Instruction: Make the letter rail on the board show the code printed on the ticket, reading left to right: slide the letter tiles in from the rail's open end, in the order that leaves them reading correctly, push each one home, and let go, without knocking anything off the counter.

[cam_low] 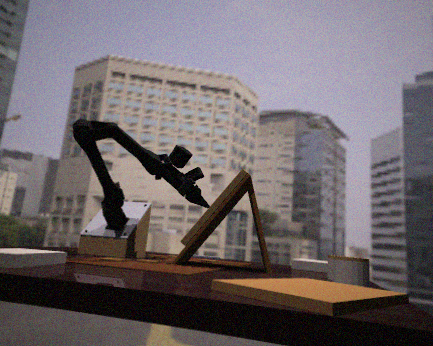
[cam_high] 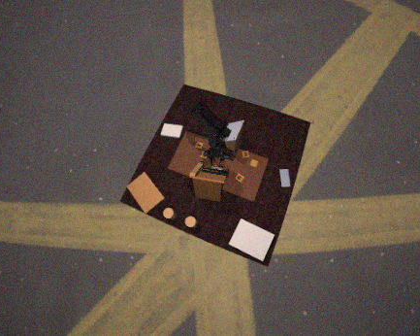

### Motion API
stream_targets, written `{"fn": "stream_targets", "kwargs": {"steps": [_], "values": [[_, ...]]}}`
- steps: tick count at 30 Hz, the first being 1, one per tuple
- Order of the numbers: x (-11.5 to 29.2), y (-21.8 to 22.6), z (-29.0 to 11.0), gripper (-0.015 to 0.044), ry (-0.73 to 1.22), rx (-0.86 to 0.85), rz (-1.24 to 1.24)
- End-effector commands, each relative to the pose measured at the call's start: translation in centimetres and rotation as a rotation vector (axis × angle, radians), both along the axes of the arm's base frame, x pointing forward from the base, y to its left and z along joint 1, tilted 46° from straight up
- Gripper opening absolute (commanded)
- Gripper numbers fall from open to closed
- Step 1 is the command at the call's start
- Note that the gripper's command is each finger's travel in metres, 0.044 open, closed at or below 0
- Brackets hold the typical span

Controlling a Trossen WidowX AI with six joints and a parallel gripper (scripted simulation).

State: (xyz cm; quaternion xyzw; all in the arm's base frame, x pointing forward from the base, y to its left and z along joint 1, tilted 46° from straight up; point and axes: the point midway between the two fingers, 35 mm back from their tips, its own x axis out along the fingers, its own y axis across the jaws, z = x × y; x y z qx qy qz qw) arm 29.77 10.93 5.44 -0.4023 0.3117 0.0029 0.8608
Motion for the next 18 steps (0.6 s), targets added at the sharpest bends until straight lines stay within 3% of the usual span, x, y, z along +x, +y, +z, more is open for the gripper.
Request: {"fn": "stream_targets", "kwargs": {"steps": [1, 7, 18], "values": [[0.01, 0.00, -0.02, 0.0164, 0.000, 0.000, 0.000], [0.01, 0.00, -0.02, 0.0006, 0.000, 0.000, 0.000], [0.01, 0.00, -0.02, 0.0000, 0.000, 0.000, 0.000]]}}
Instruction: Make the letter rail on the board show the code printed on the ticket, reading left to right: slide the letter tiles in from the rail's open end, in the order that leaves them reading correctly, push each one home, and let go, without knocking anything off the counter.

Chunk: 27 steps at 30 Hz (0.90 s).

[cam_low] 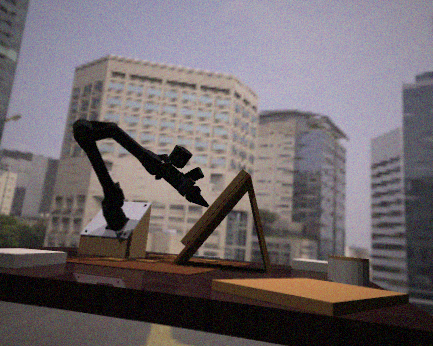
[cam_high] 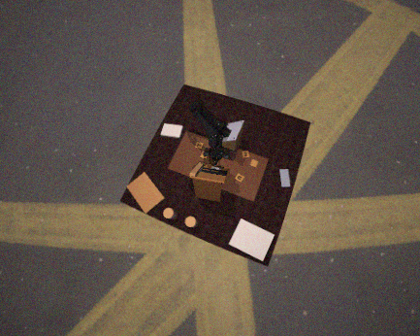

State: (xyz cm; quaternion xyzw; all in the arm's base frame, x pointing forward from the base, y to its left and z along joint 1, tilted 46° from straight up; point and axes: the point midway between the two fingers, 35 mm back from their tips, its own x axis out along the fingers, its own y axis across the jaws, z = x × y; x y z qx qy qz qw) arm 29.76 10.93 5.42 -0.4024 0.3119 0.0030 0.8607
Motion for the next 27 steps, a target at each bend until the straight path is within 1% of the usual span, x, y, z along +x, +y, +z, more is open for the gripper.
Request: {"fn": "stream_targets", "kwargs": {"steps": [1, 8, 17, 21, 27], "values": [[0.1, 0.1, -0.1, 0.0000, 0.005, 0.000, -0.003], [1.1, 1.7, -2.0, 0.0000, 0.208, -0.008, -0.135], [1.6, 2.9, -2.7, 0.0000, 0.415, -0.108, -0.384], [1.6, 3.1, -2.4, 0.0000, 0.464, -0.167, -0.482], [1.6, 3.1, -2.4, 0.0000, 0.466, -0.170, -0.487]]}}
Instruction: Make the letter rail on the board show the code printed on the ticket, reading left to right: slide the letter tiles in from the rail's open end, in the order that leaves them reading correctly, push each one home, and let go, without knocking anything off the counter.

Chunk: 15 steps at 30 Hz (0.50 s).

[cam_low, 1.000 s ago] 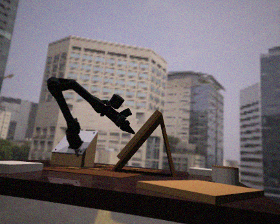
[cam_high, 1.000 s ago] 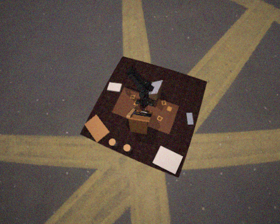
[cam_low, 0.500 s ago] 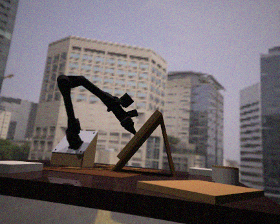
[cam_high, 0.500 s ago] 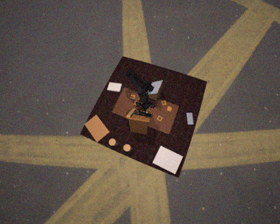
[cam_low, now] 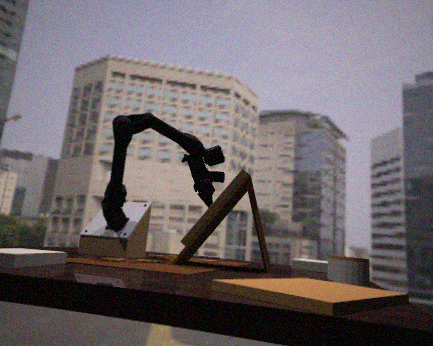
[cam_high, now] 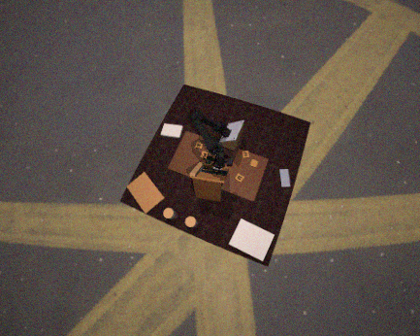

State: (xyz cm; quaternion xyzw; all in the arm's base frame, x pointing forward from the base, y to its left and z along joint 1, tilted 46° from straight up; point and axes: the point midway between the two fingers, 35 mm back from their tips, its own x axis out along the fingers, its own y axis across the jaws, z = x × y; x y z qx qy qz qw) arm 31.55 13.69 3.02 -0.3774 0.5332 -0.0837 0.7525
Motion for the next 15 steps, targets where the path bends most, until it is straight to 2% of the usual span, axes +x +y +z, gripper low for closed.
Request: {"fn": "stream_targets", "kwargs": {"steps": [1, 15], "values": [[-0.17, 0.36, 0.04, 0.0000, 0.090, -0.080, -0.130], [-0.01, 0.30, -0.01, 0.0000, 0.090, -0.080, -0.130]]}}
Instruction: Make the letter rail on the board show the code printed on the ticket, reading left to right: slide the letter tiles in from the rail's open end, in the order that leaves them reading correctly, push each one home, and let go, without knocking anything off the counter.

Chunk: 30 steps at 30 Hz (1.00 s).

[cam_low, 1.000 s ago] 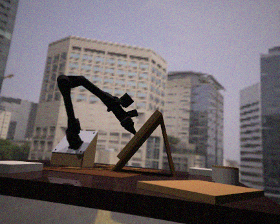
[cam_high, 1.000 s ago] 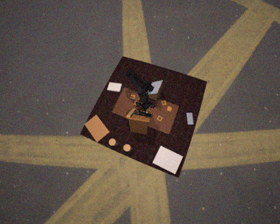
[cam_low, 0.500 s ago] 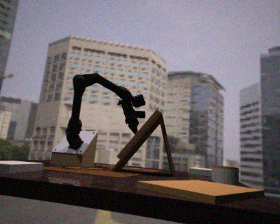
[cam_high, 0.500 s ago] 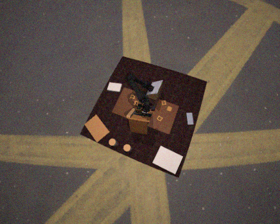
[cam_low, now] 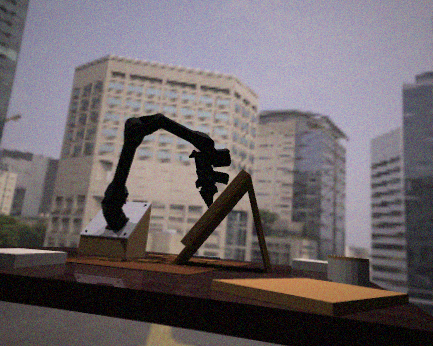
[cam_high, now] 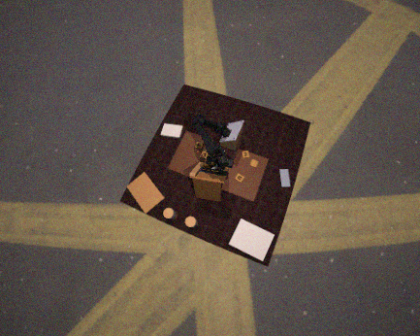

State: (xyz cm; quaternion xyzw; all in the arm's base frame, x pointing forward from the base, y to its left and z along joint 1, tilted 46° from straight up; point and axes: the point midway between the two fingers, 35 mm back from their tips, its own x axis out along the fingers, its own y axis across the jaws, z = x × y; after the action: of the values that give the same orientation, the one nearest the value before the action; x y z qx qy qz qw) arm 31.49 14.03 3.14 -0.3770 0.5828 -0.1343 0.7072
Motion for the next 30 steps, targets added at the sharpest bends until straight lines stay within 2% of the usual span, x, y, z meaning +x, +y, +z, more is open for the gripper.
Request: {"fn": "stream_targets", "kwargs": {"steps": [1, 30], "values": [[0.1, -0.1, -0.2, 0.0000, 0.004, -0.001, -0.009], [1.4, -0.5, -1.0, 0.0000, 0.003, -0.001, -0.009]]}}
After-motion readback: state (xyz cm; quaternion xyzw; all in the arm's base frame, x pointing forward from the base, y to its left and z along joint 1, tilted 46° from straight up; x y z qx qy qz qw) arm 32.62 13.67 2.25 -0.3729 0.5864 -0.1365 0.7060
